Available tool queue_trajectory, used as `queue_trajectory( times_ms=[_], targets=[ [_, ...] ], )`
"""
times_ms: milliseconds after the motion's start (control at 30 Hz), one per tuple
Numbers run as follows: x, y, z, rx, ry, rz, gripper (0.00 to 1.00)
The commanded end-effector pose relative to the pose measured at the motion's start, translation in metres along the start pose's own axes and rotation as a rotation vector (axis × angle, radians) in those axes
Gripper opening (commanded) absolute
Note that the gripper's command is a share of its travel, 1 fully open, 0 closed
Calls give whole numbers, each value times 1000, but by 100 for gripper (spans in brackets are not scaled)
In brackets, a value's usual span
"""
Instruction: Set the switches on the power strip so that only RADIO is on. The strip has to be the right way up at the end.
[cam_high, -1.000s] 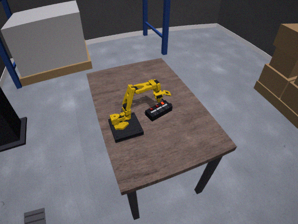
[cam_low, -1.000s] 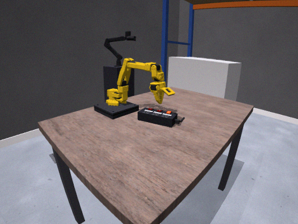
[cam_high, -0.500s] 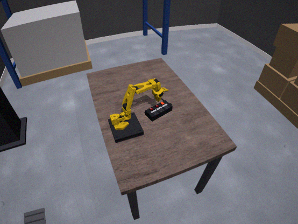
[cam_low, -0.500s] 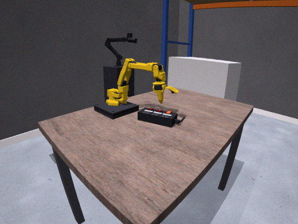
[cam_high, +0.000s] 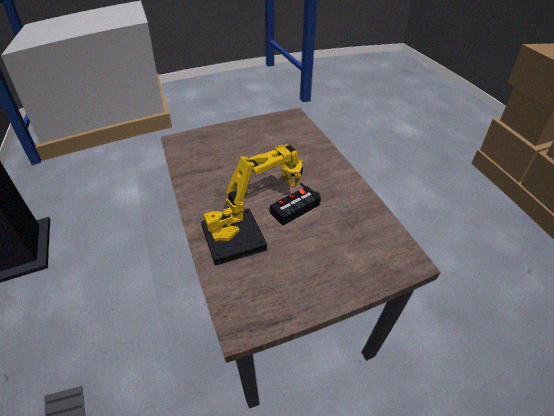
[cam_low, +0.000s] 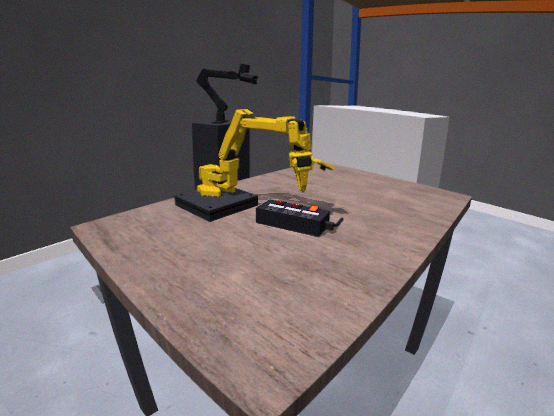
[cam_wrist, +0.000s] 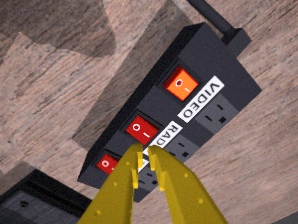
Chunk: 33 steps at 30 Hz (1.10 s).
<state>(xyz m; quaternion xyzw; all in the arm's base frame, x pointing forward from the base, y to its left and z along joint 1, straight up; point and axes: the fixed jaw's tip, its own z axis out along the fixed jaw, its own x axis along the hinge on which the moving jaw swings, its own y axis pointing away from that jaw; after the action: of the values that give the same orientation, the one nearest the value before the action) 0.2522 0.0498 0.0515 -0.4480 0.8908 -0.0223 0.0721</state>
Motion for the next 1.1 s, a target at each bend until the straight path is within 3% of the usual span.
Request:
queue_trajectory(
  times_ms=[0, 67, 1067],
  targets=[
    [-3, 2, 1, -15, 8, -186, 0],
    [-3, 2, 1, -15, 8, -186, 0],
    [-19, 5, 4, -5, -17, -1470, 0]
  ],
)
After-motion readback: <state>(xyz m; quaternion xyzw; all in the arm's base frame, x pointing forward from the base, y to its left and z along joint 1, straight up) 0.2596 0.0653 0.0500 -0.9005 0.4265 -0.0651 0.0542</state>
